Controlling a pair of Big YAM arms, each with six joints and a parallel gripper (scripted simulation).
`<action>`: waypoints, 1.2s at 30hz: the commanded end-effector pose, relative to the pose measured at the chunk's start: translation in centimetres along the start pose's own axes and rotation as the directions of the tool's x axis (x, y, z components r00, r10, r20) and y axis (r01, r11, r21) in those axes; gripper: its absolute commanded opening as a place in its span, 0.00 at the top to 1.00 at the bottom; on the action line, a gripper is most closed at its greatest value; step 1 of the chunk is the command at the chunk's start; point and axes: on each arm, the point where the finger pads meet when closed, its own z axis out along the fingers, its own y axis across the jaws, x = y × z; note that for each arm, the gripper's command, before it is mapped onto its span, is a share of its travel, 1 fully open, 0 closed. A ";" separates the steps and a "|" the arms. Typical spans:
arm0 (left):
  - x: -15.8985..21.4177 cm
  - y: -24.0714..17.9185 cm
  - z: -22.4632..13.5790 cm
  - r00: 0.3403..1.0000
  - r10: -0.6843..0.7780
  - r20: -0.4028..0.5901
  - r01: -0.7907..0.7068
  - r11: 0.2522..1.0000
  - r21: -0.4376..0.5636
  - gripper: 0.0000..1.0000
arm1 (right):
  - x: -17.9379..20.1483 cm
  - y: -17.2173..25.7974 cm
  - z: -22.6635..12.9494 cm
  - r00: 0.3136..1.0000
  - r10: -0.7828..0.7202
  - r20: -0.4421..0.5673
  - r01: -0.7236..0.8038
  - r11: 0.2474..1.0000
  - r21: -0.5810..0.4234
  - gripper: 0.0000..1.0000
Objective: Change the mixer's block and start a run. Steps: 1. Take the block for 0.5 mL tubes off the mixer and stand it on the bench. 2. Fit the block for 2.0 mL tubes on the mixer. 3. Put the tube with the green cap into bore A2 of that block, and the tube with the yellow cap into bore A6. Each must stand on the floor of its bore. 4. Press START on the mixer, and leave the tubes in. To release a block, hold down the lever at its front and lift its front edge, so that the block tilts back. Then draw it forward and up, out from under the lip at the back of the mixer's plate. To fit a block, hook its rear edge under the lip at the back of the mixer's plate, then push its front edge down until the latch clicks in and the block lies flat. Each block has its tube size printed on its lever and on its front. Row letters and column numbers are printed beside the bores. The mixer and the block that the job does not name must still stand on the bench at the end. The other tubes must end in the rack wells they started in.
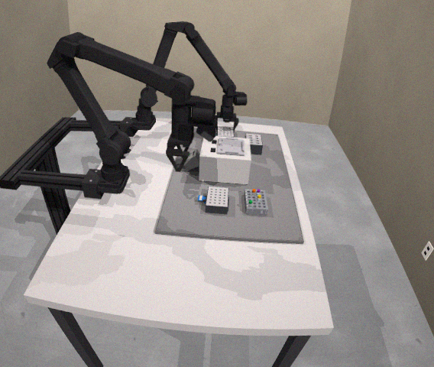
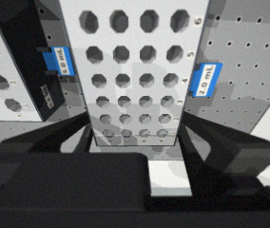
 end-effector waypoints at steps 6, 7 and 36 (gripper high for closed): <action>1.2 5.5 -6.0 1.000 0.006 -0.031 -0.010 0.990 -0.138 1.00 | -0.7 -0.1 -0.4 1.000 0.007 -0.001 -0.007 1.000 0.001 0.00; 1.2 5.5 -6.3 1.000 0.002 -0.030 -0.006 0.990 -0.138 1.00 | -0.6 -0.1 -0.3 1.000 0.007 -0.005 -0.007 1.000 0.000 0.00; 0.5 4.2 -8.8 1.000 0.015 -0.026 -0.018 0.993 -0.119 1.00 | -1.2 -0.2 -1.0 1.000 0.005 0.012 -0.006 1.000 0.002 0.00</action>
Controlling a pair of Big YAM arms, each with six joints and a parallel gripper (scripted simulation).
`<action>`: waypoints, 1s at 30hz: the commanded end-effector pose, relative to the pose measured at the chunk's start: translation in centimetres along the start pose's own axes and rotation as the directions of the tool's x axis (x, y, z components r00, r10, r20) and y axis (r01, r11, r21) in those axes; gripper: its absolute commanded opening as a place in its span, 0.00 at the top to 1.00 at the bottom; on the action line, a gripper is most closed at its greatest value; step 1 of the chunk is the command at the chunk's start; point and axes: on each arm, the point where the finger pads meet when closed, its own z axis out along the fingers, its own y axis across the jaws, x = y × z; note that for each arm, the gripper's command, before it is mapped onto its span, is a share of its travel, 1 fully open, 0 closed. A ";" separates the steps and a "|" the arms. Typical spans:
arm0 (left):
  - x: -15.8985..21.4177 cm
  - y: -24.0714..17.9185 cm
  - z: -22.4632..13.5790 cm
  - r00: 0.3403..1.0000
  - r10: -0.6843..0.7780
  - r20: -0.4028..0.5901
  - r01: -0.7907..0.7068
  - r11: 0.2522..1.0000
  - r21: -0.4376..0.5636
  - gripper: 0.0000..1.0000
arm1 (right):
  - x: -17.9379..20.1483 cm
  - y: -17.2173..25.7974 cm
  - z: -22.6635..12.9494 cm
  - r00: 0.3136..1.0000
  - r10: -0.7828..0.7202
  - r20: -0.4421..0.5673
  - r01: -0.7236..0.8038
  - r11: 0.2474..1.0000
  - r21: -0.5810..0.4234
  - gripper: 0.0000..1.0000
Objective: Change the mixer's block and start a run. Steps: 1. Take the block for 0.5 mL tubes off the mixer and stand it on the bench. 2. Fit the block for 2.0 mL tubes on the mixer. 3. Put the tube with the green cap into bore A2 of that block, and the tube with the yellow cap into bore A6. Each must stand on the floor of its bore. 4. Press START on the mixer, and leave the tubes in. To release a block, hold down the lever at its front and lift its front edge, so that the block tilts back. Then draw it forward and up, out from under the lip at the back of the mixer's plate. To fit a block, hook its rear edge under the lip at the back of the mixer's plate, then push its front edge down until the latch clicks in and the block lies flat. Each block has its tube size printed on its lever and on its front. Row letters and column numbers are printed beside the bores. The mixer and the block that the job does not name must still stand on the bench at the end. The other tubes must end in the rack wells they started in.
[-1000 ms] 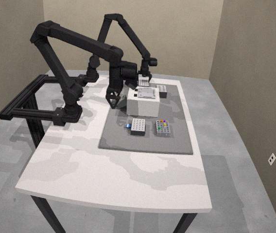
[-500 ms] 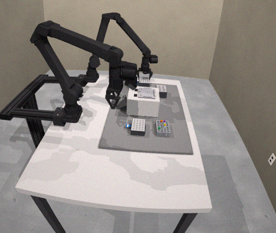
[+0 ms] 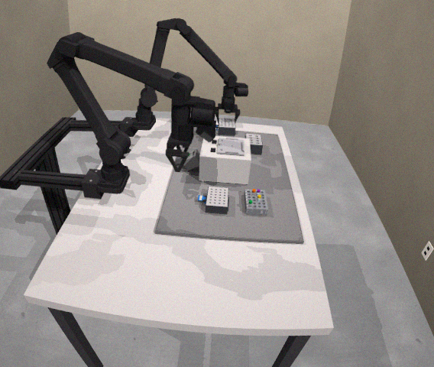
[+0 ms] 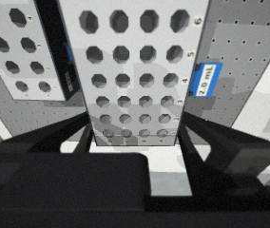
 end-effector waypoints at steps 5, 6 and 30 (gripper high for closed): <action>0.6 3.9 -3.2 1.000 0.015 -0.021 -0.017 0.995 -0.102 1.00 | -1.5 -0.2 -1.2 1.000 0.006 0.020 -0.006 1.000 0.003 0.00; 0.6 3.9 -3.0 1.000 0.011 -0.020 -0.013 0.995 -0.099 1.00 | -1.5 -0.2 -1.3 1.000 0.006 0.021 -0.006 1.000 0.003 0.00; -1.8 4.8 -7.2 1.000 -0.013 -0.018 0.011 0.993 -0.122 1.00 | 0.0 0.0 0.2 1.000 0.002 -0.020 -0.002 1.000 -0.001 0.00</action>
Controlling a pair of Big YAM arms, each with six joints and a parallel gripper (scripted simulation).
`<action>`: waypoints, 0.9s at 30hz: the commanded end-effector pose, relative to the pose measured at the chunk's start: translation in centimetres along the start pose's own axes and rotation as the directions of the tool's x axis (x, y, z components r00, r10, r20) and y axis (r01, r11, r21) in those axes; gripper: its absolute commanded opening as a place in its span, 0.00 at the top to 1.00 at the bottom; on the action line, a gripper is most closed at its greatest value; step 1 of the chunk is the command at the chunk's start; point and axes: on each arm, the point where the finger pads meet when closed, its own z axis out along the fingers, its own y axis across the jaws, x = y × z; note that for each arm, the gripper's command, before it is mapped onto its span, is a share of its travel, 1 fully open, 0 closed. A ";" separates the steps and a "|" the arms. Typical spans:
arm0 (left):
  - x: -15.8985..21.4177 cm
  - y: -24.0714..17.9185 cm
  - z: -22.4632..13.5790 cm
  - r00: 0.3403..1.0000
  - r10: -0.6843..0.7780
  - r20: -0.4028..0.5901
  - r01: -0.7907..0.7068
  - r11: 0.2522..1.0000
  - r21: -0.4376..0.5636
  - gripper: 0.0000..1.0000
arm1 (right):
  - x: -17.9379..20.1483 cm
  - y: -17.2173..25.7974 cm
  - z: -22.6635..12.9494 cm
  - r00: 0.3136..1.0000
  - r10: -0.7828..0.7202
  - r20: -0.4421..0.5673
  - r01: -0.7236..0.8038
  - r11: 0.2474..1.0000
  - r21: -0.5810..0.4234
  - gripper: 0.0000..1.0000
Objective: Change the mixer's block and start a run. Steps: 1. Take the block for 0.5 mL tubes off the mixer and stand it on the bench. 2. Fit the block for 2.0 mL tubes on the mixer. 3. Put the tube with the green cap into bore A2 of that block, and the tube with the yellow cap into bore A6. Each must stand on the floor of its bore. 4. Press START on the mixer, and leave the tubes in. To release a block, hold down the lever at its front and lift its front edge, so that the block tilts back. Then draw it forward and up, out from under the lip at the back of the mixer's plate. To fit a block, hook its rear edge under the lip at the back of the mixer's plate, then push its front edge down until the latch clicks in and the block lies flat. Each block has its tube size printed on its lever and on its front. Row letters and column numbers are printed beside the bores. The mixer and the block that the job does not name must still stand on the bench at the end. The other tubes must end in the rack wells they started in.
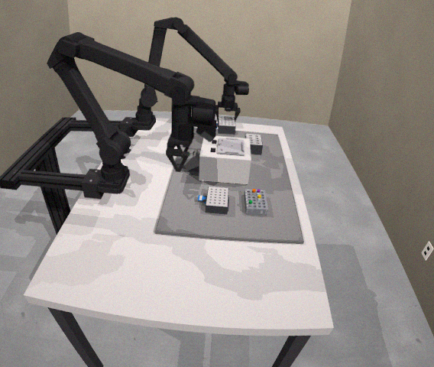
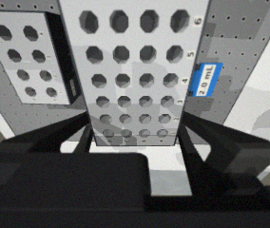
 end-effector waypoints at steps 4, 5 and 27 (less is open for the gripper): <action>-0.9 5.2 -5.6 1.000 0.005 -0.014 -0.007 0.992 -0.128 1.00 | 0.3 0.1 0.4 1.000 0.001 -0.028 -0.001 1.000 -0.002 0.00; -1.0 5.3 -5.8 1.000 0.005 -0.015 -0.007 0.991 -0.134 1.00 | 0.4 0.1 0.5 1.000 0.001 -0.029 -0.001 1.000 -0.002 0.00; -2.4 5.1 -7.9 1.000 0.001 -0.019 -0.003 0.992 -0.124 1.00 | 0.3 0.1 0.3 1.000 0.000 -0.026 0.000 1.000 -0.001 0.00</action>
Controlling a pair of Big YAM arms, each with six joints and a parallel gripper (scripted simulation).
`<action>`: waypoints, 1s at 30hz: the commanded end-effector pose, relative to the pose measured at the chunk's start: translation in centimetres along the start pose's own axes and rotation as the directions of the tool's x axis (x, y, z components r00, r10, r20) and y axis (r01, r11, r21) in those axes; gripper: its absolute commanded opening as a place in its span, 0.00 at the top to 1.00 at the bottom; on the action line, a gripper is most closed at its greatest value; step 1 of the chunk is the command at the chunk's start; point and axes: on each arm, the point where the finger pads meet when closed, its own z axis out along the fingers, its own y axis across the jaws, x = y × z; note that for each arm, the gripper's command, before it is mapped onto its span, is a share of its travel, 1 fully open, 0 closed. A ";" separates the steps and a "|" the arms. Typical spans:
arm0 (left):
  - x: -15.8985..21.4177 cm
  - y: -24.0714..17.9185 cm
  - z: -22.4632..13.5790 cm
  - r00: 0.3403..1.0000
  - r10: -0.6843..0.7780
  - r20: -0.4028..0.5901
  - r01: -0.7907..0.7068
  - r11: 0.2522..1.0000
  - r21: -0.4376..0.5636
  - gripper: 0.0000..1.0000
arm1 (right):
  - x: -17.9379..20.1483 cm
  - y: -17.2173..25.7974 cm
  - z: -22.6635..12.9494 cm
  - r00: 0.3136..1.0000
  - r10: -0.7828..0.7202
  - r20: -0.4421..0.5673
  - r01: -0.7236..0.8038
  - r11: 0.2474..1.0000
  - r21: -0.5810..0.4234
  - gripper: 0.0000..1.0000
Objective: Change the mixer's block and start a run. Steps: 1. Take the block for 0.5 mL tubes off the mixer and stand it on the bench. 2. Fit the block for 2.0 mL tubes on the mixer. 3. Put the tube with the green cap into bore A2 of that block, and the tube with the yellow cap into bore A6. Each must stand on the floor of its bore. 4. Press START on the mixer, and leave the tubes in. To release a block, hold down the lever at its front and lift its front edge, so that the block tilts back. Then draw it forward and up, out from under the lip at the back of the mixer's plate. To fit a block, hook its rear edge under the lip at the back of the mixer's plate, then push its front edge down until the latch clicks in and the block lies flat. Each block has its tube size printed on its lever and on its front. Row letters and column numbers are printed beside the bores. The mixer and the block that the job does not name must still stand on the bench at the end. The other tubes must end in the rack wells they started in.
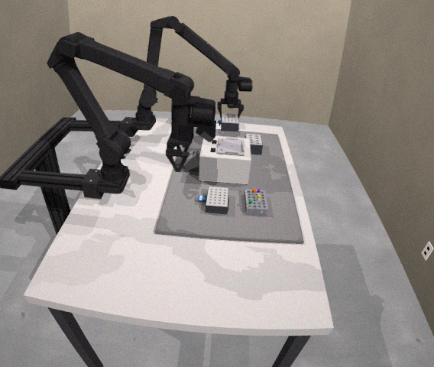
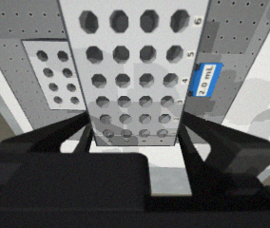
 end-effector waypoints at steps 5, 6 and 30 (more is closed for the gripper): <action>-0.6 3.0 -5.5 1.000 -0.009 -0.003 0.009 0.995 -0.104 1.00 | 0.1 0.1 0.2 1.000 0.000 -0.023 0.000 1.000 -0.001 0.00; -1.0 3.0 -5.6 1.000 -0.006 -0.001 0.005 0.995 -0.104 1.00 | 0.1 0.1 0.2 1.000 0.000 -0.023 0.000 1.000 -0.001 0.00; -2.1 5.2 -8.7 1.000 -0.003 -0.009 0.002 0.988 -0.151 1.00 | 0.1 0.1 0.1 1.000 -0.002 -0.020 0.002 1.000 0.000 0.00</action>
